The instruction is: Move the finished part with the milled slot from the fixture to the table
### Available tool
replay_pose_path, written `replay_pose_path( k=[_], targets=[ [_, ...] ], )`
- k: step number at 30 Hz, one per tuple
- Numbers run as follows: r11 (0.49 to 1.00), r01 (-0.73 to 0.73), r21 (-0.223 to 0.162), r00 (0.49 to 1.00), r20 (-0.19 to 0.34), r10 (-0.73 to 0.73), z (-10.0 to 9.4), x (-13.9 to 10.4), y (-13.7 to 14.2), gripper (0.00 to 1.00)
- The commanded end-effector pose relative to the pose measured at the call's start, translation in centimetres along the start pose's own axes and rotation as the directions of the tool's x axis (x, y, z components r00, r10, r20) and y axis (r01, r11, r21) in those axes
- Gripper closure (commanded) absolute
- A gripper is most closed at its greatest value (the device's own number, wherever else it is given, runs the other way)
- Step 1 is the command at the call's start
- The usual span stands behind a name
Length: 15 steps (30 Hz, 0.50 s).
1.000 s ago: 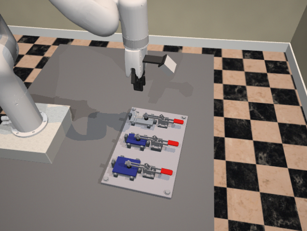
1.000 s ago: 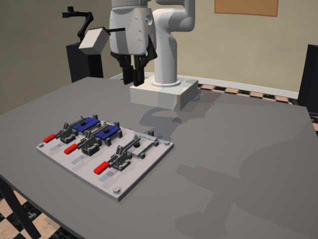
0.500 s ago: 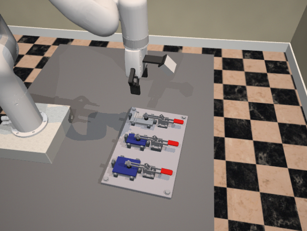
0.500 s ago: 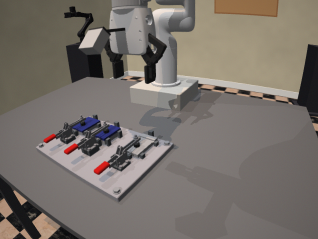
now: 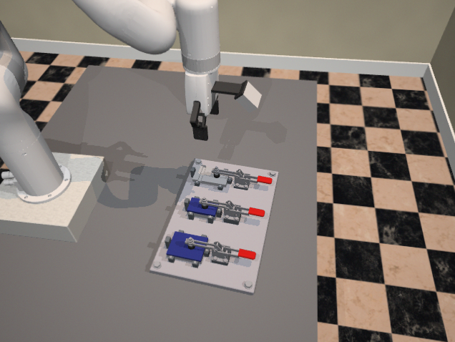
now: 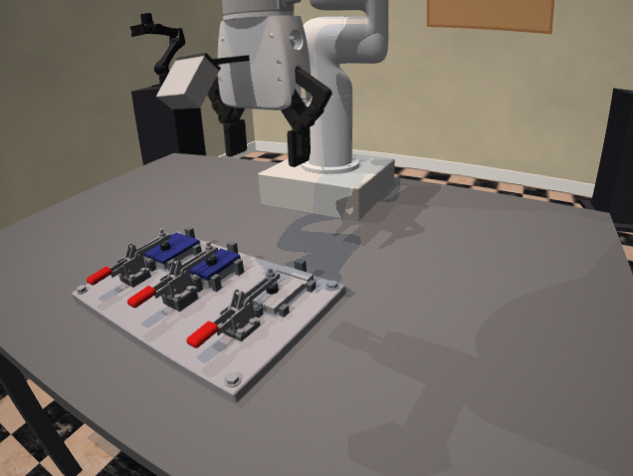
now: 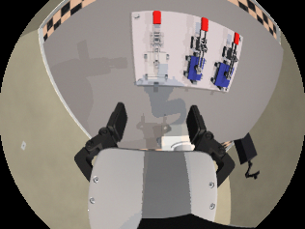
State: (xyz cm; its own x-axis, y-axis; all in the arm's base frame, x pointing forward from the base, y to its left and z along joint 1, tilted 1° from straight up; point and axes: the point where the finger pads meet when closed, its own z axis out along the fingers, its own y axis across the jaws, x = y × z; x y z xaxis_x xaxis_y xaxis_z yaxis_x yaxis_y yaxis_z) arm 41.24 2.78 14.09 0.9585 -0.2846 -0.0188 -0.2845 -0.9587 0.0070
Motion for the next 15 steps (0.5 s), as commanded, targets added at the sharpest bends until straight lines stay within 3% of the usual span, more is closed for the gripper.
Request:
replay_pose_path(
  k=[1,10,11,15],
  targets=[
    [1.000,0.000,0.001,1.000,-0.004,0.000,-0.14,0.11,-0.04,0.00],
    [1.000,0.000,0.001,1.000,-0.004,0.000,-0.14,0.11,-0.04,0.00],
    [1.000,0.000,0.001,1.000,-0.004,0.000,-0.14,0.11,-0.04,0.53],
    [1.000,0.000,0.001,1.000,-0.004,0.000,-0.14,0.11,-0.04,0.53]
  ],
)
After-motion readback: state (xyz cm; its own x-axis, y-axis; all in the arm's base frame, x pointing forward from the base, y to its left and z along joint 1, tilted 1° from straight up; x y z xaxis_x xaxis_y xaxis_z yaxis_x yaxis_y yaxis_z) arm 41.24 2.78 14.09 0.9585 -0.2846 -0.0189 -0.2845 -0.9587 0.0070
